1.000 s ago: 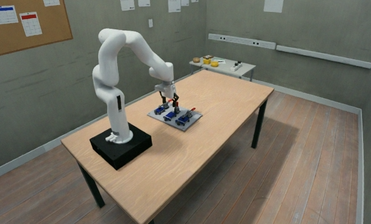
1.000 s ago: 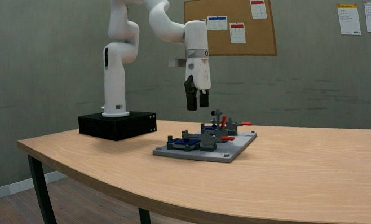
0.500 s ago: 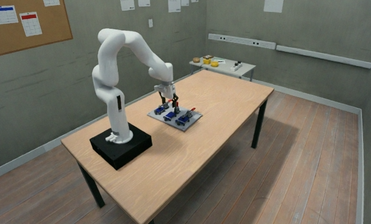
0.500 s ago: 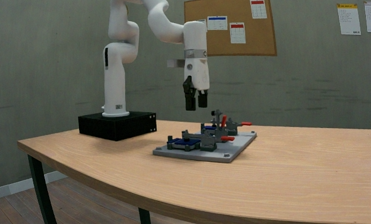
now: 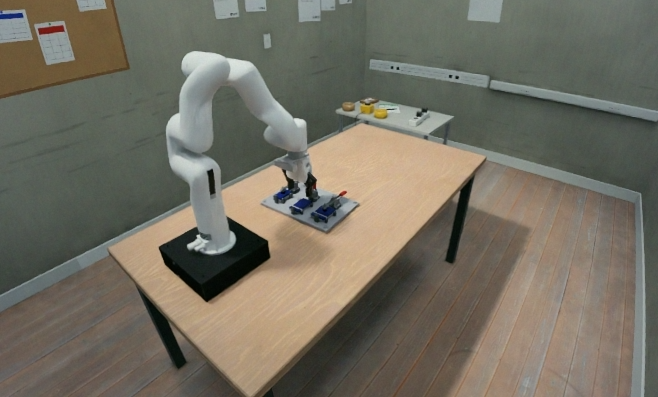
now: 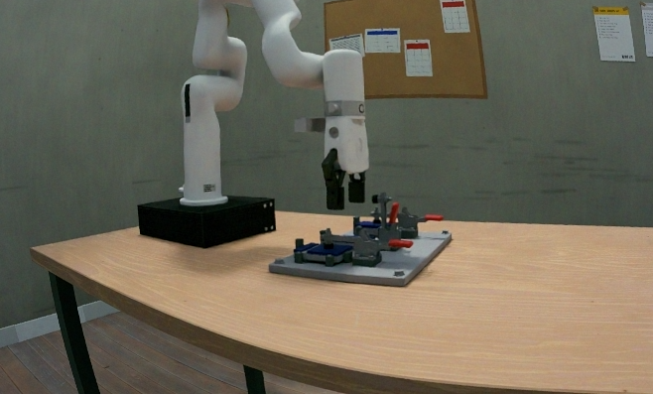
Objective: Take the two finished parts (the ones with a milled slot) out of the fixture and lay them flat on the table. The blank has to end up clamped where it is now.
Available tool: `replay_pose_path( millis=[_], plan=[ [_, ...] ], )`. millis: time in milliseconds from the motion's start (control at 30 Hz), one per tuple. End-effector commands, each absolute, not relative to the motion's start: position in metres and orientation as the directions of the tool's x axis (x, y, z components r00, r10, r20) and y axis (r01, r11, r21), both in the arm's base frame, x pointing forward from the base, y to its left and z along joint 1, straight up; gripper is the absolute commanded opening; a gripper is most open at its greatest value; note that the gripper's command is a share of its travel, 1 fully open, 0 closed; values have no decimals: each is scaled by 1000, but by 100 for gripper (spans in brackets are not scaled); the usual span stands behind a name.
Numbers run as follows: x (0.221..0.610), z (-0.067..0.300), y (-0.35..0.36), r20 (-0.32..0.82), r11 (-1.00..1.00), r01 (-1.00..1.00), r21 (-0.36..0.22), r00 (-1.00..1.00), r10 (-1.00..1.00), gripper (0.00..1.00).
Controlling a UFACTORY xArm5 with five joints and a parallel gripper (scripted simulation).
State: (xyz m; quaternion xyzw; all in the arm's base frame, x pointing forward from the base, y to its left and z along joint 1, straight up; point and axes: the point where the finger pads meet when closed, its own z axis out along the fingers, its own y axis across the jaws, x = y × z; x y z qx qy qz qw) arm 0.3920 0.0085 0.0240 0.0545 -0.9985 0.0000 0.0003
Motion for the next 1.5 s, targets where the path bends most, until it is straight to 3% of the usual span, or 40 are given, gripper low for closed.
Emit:
replay_pose_path(
  millis=[0,400,1467],
  plan=[
    [394,12,8,-4,994,-109,0,-994,-109,100],
    [394,-5,8,-4,994,-109,0,-994,-109,100],
    [395,-6,8,-3,994,-109,0,-994,-109,100]
  ],
)
